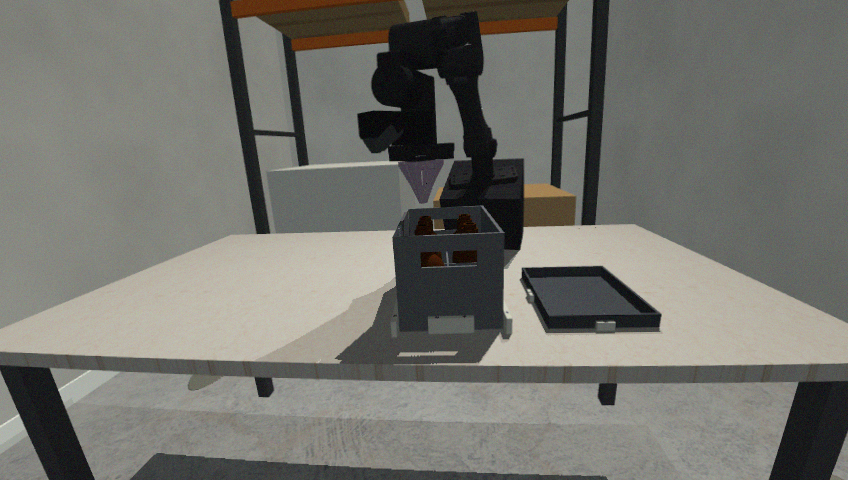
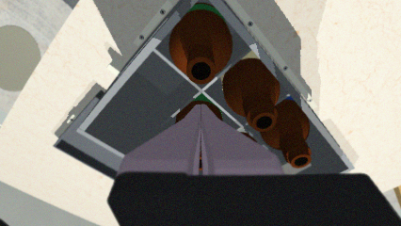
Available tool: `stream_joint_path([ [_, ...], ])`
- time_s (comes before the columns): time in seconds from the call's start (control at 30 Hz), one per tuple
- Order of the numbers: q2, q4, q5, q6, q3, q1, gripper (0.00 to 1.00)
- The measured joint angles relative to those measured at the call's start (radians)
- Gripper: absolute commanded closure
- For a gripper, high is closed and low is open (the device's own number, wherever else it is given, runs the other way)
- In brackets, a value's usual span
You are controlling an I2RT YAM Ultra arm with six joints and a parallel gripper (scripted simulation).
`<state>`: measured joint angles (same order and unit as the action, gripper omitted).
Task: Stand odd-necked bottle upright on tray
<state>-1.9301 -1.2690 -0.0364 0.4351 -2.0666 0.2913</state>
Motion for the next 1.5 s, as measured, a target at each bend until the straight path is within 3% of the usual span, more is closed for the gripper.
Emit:
stream_joint_path([
  [1.03, 0.005, 0.008, 0.006, 0.008, 0.012, -0.005, 1.0],
  [1.33, 0.09, 0.047, 0.057, 0.144, 0.174, -0.232, 1.0],
  [1.5, 0.102, 0.061, 0.076, 0.18, 0.184, -0.242, 1.0],
])
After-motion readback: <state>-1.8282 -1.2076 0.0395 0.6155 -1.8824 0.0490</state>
